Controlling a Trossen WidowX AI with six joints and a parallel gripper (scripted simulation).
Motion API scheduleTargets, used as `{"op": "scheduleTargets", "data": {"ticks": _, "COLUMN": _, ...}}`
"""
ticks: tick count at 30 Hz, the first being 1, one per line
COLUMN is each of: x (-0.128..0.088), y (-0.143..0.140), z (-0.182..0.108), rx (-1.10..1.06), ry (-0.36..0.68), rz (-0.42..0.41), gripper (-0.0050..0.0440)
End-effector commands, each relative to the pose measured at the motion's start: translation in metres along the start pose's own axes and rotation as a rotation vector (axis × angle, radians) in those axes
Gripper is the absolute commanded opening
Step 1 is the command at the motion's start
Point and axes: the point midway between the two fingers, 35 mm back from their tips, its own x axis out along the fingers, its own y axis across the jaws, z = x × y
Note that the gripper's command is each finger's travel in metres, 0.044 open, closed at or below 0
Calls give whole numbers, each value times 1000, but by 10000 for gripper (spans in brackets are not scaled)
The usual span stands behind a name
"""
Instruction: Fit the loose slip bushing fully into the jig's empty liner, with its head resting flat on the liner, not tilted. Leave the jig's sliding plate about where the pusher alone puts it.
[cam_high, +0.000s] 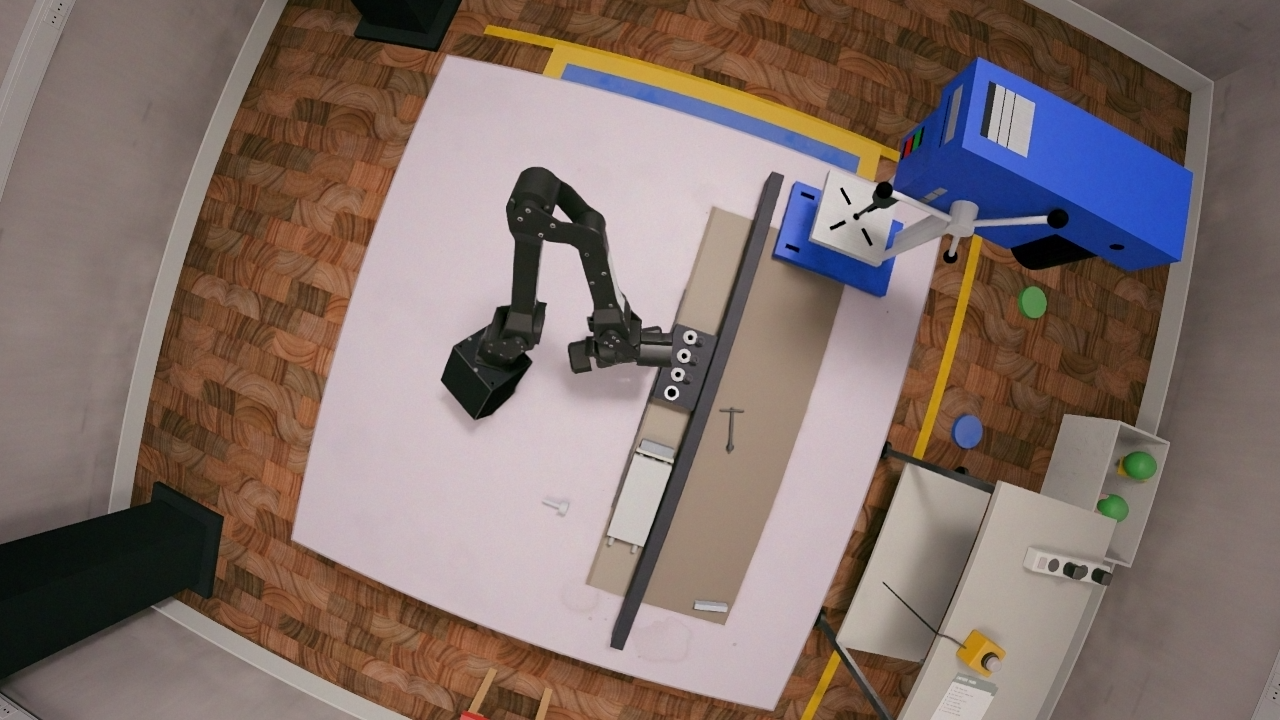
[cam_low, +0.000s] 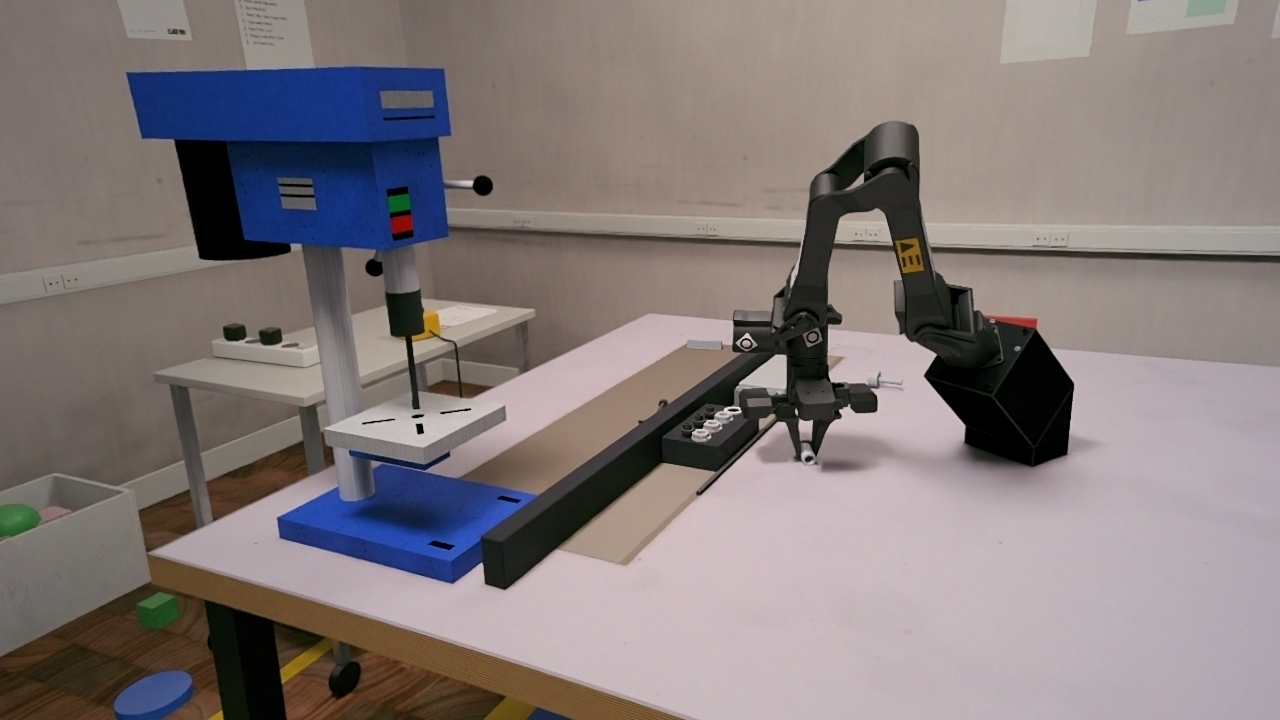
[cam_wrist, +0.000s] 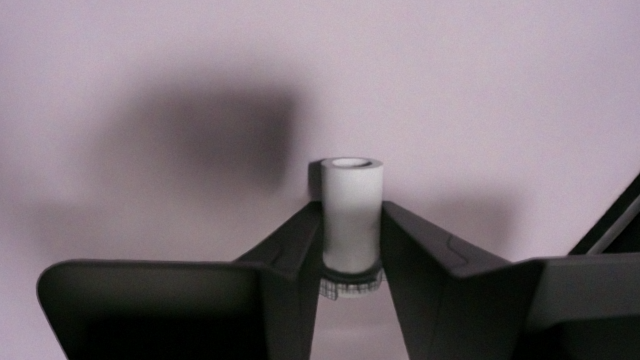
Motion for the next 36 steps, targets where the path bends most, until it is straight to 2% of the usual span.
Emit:
{"op": "scheduleTargets", "data": {"ticks": 1, "x": 2, "y": 1, "z": 0, "rx": 2, "ry": 1, "rz": 4, "gripper": -50}}
{"op": "scheduleTargets", "data": {"ticks": 21, "x": 0, "y": -2, "z": 0, "rx": -6, "ry": 2, "rz": -6, "gripper": -50}}
{"op": "scheduleTargets", "data": {"ticks": 22, "x": -1, "y": -2, "z": 0, "rx": -3, "ry": 2, "rz": -7, "gripper": 24}}
{"op": "scheduleTargets", "data": {"ticks": 24, "x": -1, "y": -2, "z": 0, "rx": -3, "ry": 2, "rz": -7, "gripper": 24}}
{"op": "scheduleTargets", "data": {"ticks": 29, "x": -1, "y": -2, "z": 0, "rx": -3, "ry": 2, "rz": -7, "gripper": 144}}
{"op": "scheduleTargets", "data": {"ticks": 36, "x": -1, "y": -2, "z": 0, "rx": -3, "ry": 2, "rz": -7, "gripper": 155}}
